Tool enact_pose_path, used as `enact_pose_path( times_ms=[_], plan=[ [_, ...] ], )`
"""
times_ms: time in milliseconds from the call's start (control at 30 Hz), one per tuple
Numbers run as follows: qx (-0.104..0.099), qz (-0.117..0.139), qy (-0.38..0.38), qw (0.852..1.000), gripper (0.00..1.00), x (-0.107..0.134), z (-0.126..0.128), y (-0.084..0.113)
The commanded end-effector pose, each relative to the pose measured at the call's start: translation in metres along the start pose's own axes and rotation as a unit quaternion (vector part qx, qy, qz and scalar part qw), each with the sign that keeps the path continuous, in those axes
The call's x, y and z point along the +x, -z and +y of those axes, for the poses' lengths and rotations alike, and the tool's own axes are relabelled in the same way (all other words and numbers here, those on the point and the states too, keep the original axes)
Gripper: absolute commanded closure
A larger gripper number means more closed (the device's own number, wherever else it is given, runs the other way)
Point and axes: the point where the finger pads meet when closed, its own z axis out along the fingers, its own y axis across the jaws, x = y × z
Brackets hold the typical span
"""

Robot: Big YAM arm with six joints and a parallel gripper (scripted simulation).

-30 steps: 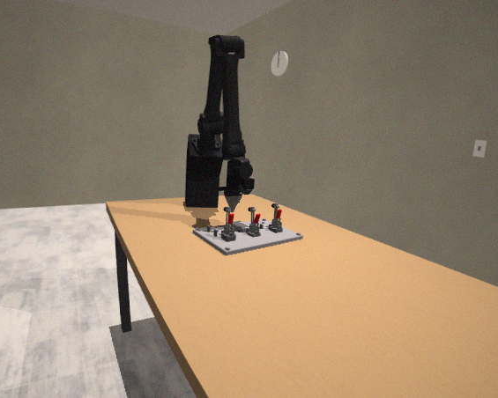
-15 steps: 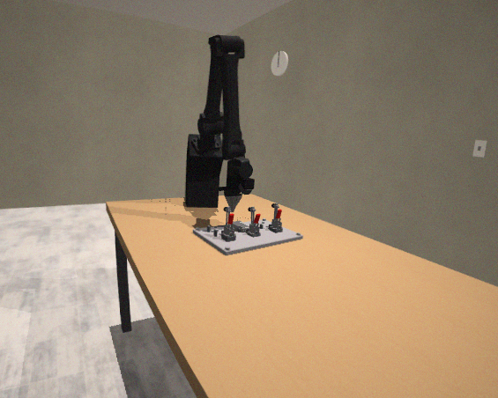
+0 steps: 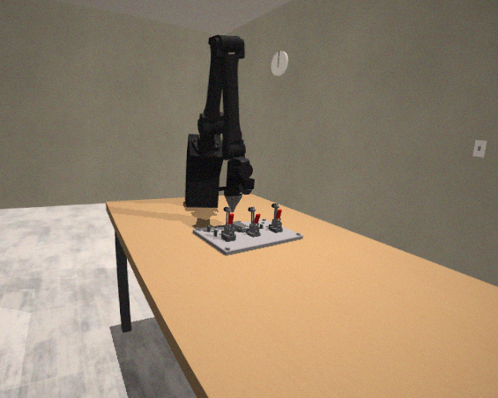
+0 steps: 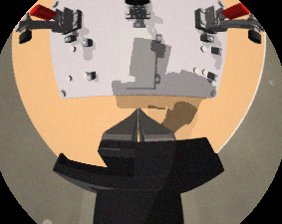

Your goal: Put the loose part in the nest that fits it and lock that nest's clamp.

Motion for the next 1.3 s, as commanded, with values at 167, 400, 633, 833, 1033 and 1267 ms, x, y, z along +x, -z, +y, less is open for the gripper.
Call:
enact_pose_path(
  times_ms=[167, 400, 633, 833, 1033, 1267],
  plan=[
    [-0.003, 0.013, 0.0, 1.0, 1.0, 0.009, 0.004, 0.0],
    [-0.003, 0.012, 0.0, 1.0, 1.0, 0.008, 0.004, 0.0],
    [-0.003, 0.008, 0.001, 1.0, 1.0, 0.003, 0.005, 0.0],
    [-0.003, 0.006, 0.0, 1.0, 1.0, -0.002, 0.004, 0.0],
    [-0.003, 0.005, 0.0, 1.0, 1.0, -0.003, 0.004, 0.0],
    [-0.002, 0.005, 0.0, 1.0, 1.0, -0.005, 0.004, 0.0]
  ],
)
